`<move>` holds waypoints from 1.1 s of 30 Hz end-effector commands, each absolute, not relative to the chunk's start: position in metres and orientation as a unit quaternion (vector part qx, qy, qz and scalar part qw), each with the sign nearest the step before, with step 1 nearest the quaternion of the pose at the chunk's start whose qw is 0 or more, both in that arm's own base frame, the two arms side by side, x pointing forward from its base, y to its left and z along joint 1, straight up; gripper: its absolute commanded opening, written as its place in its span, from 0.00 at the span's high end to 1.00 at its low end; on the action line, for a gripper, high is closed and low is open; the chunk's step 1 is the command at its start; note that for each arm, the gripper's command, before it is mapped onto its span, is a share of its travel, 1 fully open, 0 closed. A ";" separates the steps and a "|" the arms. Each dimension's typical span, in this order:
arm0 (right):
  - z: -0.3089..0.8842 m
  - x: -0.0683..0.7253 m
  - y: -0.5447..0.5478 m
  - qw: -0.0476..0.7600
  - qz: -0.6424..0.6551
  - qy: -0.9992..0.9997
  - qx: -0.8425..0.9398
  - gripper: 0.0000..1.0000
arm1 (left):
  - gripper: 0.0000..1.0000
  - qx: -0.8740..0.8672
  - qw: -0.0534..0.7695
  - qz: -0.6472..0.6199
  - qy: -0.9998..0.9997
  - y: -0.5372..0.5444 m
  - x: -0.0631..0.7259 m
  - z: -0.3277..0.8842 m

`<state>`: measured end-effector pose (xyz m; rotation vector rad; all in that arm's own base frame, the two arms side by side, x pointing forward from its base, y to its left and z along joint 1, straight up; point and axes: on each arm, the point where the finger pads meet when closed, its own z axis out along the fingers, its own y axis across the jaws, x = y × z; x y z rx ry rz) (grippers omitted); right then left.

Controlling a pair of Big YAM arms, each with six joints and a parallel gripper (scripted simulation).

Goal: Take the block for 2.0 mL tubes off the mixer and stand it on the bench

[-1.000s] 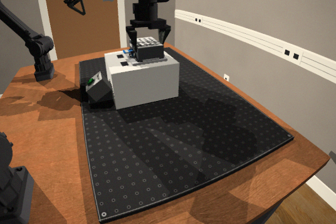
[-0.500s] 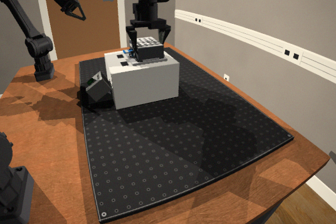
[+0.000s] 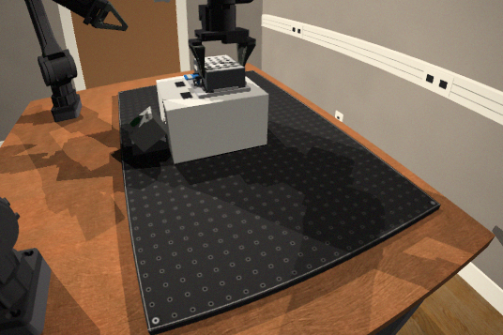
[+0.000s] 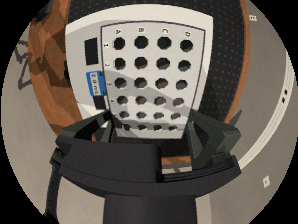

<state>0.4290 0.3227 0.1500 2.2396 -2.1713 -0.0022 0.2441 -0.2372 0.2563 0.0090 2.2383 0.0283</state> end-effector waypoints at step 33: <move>0.157 0.436 0.323 -0.002 0.001 -0.702 0.712 1.00 | 1.00 0.006 0.463 0.006 0.887 -0.312 0.262 0.217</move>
